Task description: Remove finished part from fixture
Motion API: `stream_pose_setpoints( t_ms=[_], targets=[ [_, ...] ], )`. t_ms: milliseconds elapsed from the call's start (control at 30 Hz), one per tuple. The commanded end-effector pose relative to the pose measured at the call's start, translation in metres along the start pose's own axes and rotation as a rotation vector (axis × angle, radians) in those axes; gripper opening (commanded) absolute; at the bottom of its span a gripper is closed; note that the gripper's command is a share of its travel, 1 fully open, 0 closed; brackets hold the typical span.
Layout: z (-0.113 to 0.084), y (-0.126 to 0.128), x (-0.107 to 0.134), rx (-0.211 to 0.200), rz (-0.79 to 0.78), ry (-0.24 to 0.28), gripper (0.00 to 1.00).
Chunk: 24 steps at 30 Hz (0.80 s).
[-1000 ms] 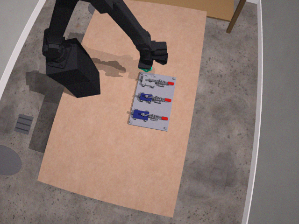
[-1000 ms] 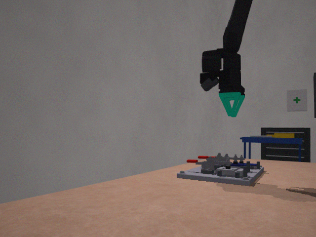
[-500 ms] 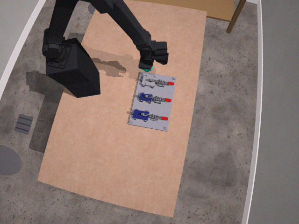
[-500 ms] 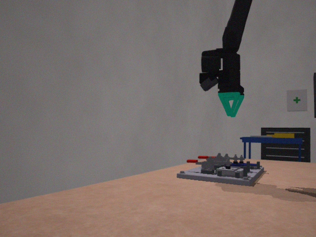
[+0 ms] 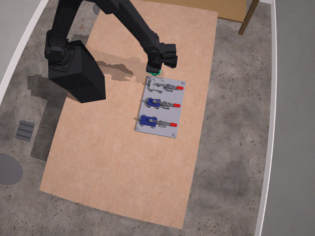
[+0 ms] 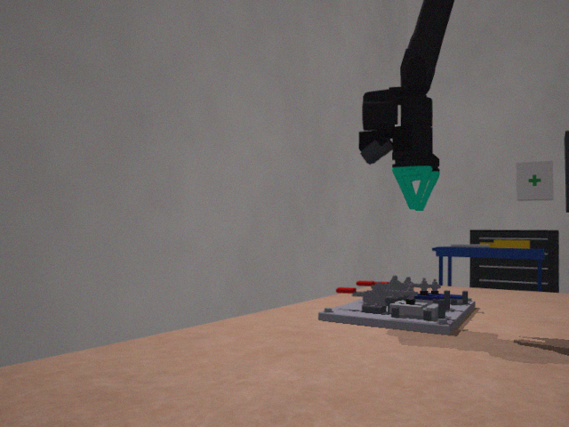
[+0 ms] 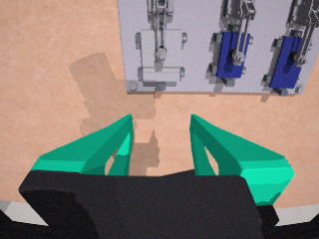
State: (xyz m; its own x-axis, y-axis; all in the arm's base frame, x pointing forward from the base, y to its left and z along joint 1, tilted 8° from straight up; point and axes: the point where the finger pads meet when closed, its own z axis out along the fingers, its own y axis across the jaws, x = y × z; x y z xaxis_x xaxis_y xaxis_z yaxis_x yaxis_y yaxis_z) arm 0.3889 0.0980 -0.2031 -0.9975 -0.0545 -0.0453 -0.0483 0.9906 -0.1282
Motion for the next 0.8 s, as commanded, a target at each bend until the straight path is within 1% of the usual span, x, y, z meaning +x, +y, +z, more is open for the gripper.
stream_pose_setpoints(
  t_ms=[0, 767],
  targets=[
    [-0.0038, 0.0078, -0.0075, -0.007, -0.012, -0.019, 0.45],
    [-0.0005, 0.006, 0.0005, -0.003, -0.015, -0.005, 0.45]
  ],
)
